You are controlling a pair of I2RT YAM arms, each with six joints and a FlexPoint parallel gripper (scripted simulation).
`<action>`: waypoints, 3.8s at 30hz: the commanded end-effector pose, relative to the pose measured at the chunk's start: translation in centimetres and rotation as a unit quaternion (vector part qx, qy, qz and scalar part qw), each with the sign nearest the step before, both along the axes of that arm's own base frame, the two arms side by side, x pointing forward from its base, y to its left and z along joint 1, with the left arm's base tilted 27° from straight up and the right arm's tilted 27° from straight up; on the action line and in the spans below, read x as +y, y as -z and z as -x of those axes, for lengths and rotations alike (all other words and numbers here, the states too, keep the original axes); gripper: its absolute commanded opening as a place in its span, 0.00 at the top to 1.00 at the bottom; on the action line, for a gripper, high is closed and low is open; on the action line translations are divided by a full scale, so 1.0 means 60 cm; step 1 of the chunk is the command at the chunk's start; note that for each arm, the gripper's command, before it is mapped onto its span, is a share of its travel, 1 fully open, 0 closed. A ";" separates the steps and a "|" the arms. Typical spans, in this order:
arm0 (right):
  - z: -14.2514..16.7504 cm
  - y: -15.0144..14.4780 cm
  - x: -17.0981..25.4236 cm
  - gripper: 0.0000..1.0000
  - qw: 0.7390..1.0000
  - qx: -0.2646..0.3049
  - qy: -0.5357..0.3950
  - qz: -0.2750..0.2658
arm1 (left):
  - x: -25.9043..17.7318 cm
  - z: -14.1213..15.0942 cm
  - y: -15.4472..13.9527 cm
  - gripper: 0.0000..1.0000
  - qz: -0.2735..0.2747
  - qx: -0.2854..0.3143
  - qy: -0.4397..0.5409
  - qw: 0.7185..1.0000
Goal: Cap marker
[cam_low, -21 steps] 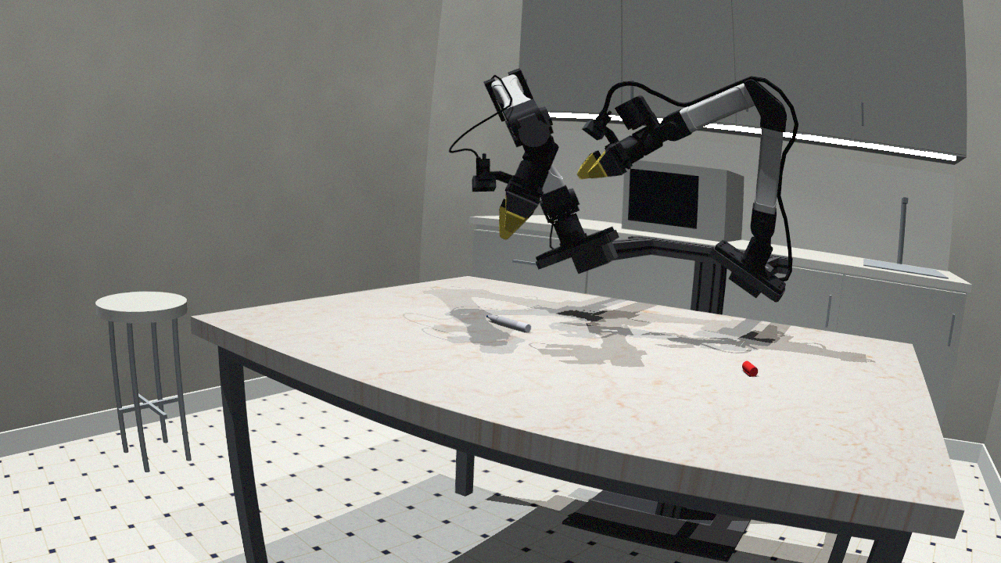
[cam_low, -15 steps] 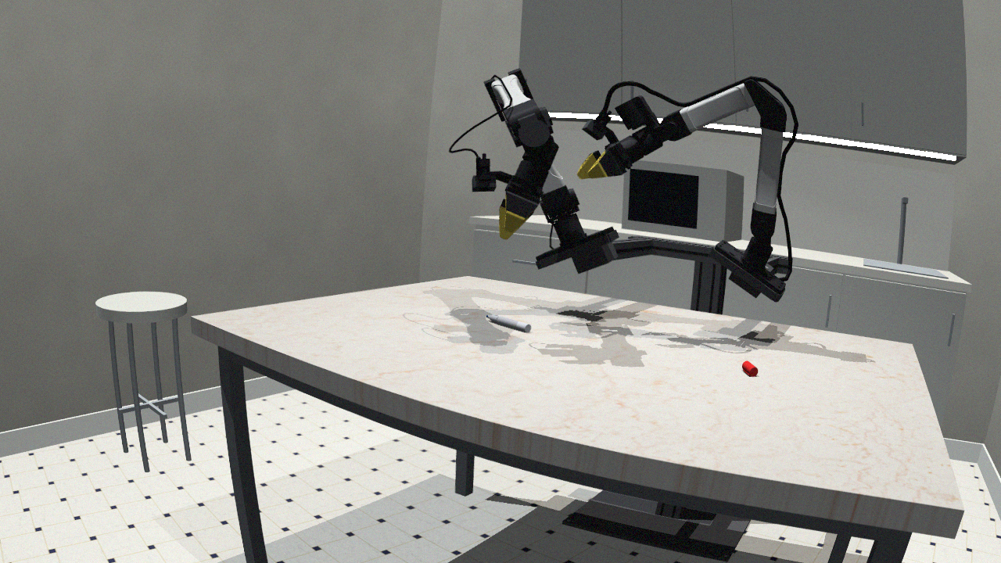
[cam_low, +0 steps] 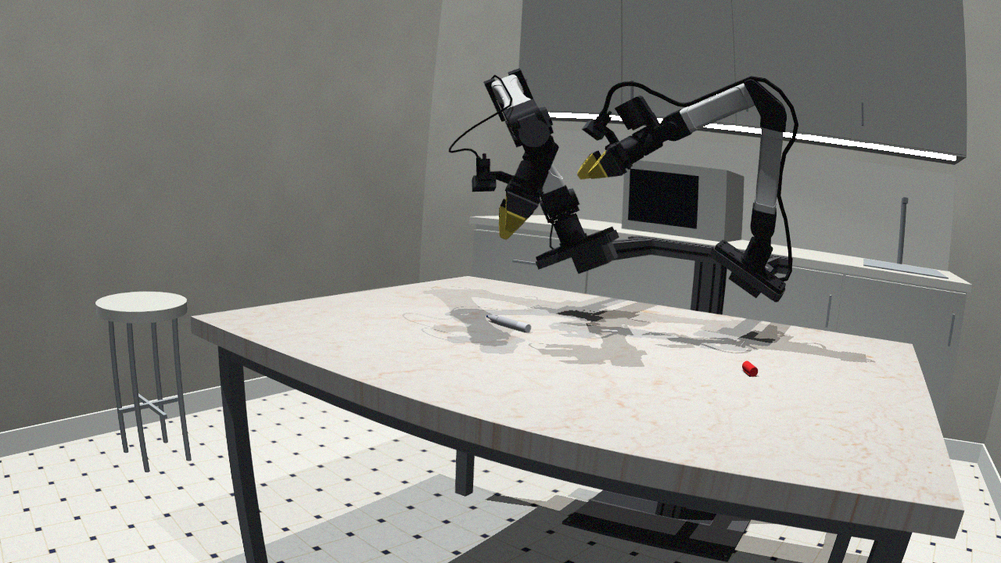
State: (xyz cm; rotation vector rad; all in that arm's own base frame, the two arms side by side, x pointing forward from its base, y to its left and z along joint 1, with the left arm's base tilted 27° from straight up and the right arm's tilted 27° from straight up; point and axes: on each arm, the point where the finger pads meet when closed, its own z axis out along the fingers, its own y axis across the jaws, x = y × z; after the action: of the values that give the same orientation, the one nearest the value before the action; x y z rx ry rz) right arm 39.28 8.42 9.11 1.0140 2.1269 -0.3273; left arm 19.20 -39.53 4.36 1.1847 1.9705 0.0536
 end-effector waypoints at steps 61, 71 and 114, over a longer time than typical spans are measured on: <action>0.200 0.269 -0.134 0.00 0.371 0.693 -0.540 0.299 | 0.813 -0.182 0.125 0.00 0.007 0.406 -0.705 0.582; 0.200 0.269 -0.134 0.00 0.371 0.694 -0.540 0.299 | 0.864 -0.203 0.135 0.00 0.015 0.415 -0.733 0.539; 0.202 0.315 -0.199 0.37 0.370 0.702 -0.536 0.289 | 0.894 -0.250 0.104 0.36 0.020 0.410 -0.735 0.540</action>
State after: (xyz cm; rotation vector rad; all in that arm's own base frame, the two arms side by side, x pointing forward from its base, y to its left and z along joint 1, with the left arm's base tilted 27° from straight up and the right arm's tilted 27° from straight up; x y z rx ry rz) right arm 26.72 -3.14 -9.45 -1.8760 2.8558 -1.3684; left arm 34.20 13.55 -1.26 -1.0798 3.1643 0.3362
